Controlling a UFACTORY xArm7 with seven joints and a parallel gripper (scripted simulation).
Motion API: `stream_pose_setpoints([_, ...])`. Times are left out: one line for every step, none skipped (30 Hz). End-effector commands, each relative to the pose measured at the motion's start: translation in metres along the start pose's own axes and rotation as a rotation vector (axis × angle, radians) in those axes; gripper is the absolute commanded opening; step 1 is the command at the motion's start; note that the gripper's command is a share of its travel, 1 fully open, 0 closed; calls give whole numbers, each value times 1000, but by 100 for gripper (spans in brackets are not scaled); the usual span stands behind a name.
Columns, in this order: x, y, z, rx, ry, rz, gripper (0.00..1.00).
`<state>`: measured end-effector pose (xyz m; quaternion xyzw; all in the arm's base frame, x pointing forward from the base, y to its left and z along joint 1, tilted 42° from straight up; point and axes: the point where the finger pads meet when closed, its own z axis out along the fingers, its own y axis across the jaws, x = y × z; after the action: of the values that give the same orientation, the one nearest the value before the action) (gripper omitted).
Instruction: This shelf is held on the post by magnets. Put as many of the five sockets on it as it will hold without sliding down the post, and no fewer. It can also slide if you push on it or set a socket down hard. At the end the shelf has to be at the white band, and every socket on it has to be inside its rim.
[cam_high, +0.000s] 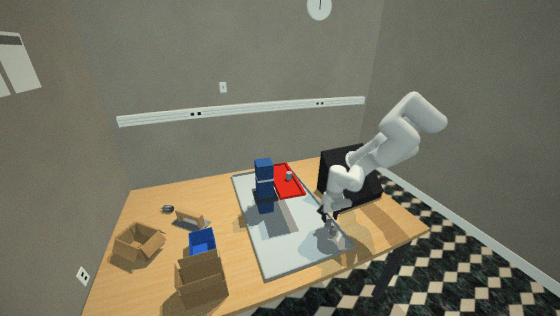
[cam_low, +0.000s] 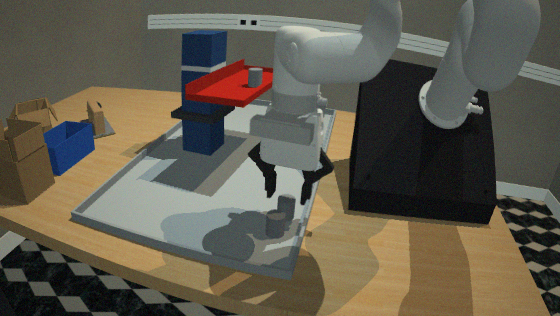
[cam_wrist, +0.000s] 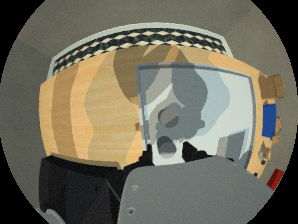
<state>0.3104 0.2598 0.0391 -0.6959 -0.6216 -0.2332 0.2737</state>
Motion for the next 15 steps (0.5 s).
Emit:
stream_pose_setpoints([0,2,1,-5,0,0,61])
stream_pose_setpoints([0,2,1,-5,0,0,61])
stream_pose_setpoints([0,2,1,-5,0,0,61])
stream_pose_setpoints([0,2,1,-5,0,0,61])
stream_pose_setpoints([0,2,1,-5,0,0,61])
stream_pose_setpoints([0,2,1,-5,0,0,61])
stream_pose_setpoints([0,2,1,-5,0,0,61])
stream_pose_setpoints([0,2,3,-5,0,0,61])
stream_pose_setpoints([0,2,5,-5,0,0,61])
stream_pose_setpoints([0,2,8,-5,0,0,61])
stream_pose_setpoints([0,2,11,-5,0,0,61])
stream_pose_setpoints([0,2,14,-5,0,0,61])
stream_pose_setpoints([0,2,16,-5,0,0,61])
stream_pose_setpoints([0,2,17,-5,0,0,61])
stream_pose_setpoints([0,2,18,-5,0,0,61])
